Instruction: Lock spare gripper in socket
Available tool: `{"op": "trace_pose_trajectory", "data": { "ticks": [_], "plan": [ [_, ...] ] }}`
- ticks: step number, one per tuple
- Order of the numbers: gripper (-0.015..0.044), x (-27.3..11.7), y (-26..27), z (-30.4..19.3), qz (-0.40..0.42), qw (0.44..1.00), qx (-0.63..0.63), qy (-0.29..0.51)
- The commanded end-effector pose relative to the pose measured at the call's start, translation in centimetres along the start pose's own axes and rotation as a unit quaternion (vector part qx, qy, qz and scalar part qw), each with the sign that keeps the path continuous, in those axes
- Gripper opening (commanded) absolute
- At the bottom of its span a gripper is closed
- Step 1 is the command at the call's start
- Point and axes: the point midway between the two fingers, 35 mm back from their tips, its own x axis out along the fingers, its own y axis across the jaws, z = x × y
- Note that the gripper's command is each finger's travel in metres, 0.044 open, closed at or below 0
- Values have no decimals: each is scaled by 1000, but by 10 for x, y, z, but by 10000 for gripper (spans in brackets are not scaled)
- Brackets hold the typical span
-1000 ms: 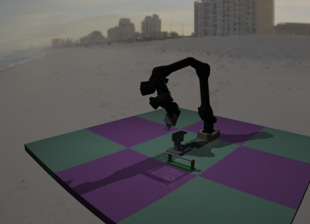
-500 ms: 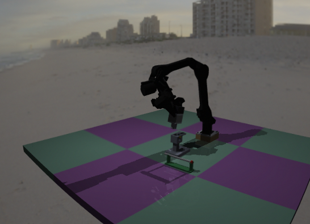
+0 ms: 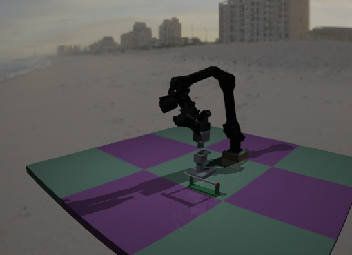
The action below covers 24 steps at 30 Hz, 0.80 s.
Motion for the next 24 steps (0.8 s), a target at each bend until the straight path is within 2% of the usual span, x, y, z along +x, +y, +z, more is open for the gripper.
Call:
{"op": "trace_pose_trajectory", "data": {
  "ticks": [1,24],
  "plan": [
    [0,2,-1,0,-4,1000,8,5],
    [0,24,0,23,-13,1000,18,10]
  ]
}}
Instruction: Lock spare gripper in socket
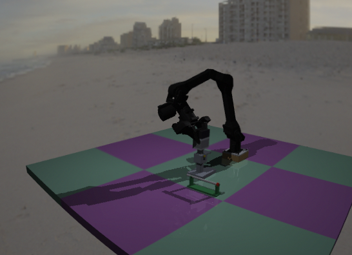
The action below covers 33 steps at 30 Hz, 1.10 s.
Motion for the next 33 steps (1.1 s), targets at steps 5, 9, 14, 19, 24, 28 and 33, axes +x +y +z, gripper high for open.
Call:
{"op": "trace_pose_trajectory", "data": {
  "ticks": [5,9,14,19,24,28,33],
  "plan": [
    [0,8,-1,7,0,1000,3,2],
    [0,12,-1,10,0,1000,3,2],
    [0,17,-1,15,0,1000,3,2],
    [0,20,-1,18,0,1000,3,2],
    [0,19,0,17,0,1000,1,0],
    [0,19,0,17,0,1000,1,0],
    [53,19,0,17,0,1000,1,0]
  ]
}}
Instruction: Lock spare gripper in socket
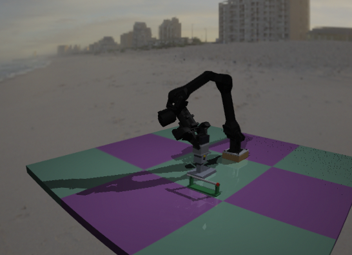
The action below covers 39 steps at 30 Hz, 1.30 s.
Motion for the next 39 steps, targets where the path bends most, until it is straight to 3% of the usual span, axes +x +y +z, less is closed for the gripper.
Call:
{"op": "trace_pose_trajectory", "data": {
  "ticks": [1,15,39],
  "plan": [
    [79,0,0,0,0,1000,0,0],
    [440,0,0,0,0,1000,0,0],
    [440,-36,-4,-38,6,1000,7,-2]
  ]
}}
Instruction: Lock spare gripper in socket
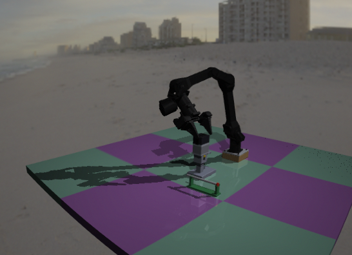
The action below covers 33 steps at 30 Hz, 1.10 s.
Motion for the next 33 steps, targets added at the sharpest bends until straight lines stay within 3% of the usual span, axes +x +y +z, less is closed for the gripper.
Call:
{"op": "trace_pose_trajectory", "data": {
  "ticks": [1,33],
  "plan": [
    [440,-5,0,-7,9,1000,2,-3],
    [440,-43,-6,-50,92,995,1,-36]
  ]
}}
